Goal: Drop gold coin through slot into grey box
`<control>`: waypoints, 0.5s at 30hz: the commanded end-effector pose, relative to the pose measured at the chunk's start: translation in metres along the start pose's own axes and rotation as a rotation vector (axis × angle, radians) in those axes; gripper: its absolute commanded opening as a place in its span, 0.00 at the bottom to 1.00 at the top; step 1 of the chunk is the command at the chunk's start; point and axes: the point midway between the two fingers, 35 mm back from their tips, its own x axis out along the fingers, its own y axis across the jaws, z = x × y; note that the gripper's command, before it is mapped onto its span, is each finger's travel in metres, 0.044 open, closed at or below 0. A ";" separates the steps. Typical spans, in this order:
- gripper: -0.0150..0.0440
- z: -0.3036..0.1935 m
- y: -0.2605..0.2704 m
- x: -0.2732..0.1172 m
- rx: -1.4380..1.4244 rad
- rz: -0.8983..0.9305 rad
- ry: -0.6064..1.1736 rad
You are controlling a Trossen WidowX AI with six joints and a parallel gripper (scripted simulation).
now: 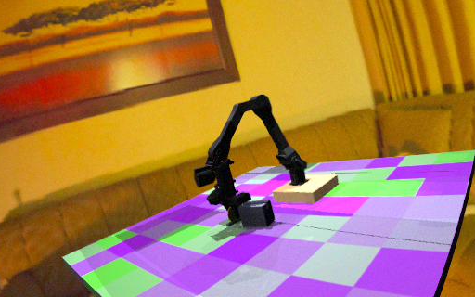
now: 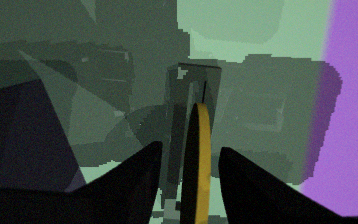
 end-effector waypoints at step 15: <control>0.25 -0.002 0.000 0.000 0.006 0.000 0.009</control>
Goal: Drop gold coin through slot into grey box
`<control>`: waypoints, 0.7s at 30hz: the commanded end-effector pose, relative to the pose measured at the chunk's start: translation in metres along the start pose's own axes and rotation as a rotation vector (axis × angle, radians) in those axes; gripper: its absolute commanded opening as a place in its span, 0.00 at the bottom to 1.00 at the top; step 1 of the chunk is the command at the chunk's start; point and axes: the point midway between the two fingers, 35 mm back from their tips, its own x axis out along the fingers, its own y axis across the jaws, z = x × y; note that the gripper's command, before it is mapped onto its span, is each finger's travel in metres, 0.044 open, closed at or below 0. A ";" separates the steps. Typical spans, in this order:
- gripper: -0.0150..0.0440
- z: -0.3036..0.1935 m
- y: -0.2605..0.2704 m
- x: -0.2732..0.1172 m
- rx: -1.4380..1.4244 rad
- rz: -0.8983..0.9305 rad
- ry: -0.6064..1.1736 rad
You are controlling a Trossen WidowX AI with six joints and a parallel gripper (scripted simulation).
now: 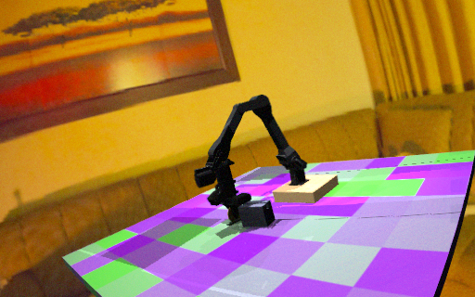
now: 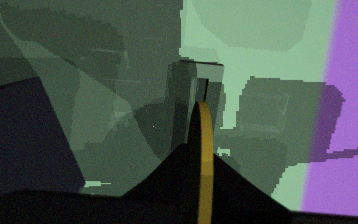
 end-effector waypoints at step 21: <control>0.25 0.003 -0.001 -0.055 0.005 -0.002 0.001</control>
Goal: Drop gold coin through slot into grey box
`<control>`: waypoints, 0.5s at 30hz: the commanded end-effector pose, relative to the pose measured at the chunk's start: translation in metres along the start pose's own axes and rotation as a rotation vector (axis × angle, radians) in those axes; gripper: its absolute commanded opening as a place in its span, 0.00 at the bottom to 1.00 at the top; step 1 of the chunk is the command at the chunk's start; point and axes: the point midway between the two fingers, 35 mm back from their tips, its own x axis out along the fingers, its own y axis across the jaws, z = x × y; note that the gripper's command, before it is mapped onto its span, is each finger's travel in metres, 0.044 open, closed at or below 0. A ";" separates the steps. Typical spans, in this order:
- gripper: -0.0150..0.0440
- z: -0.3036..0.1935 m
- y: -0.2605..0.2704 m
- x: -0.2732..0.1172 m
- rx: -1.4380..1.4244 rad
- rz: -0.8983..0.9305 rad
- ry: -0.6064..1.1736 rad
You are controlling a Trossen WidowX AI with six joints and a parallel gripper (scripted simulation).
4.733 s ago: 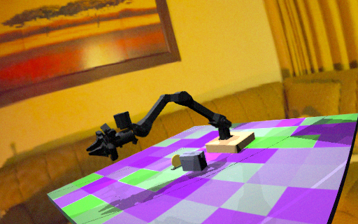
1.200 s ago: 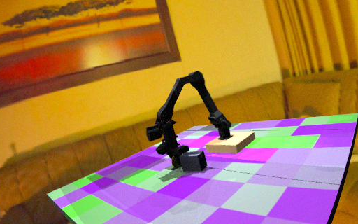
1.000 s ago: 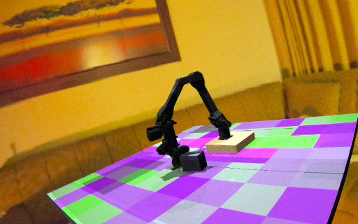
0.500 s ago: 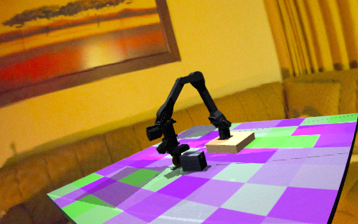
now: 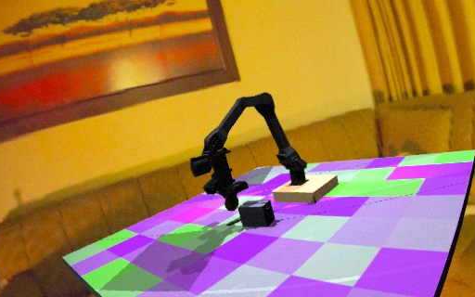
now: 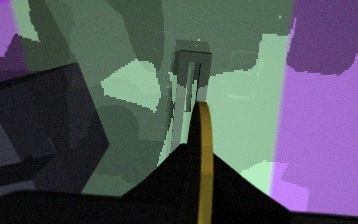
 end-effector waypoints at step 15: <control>0.25 -0.002 0.000 -0.049 0.004 -0.005 -0.010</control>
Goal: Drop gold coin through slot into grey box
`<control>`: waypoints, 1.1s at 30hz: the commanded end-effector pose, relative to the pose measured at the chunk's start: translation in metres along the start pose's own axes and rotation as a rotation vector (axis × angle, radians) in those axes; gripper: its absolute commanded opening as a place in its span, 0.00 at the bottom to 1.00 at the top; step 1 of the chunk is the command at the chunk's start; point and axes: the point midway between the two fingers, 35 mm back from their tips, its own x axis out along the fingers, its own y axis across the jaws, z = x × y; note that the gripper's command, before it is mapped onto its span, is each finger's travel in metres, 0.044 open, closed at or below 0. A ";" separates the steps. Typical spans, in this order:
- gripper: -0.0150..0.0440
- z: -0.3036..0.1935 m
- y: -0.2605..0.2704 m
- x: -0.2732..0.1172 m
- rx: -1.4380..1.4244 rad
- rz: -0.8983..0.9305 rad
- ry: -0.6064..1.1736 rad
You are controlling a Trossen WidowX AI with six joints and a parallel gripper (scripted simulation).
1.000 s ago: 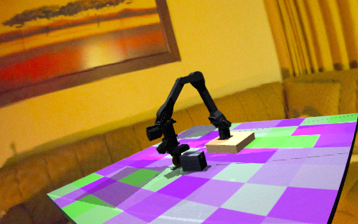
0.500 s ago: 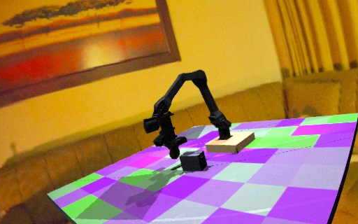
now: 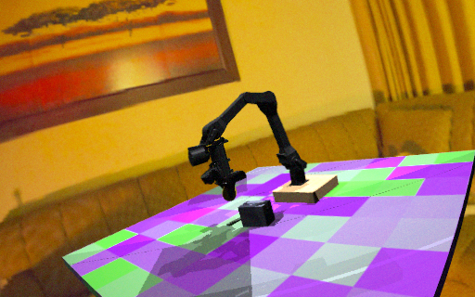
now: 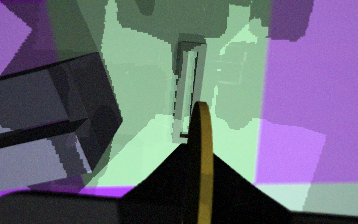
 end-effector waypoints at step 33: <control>0.25 0.004 0.004 -0.013 0.955 0.001 -0.012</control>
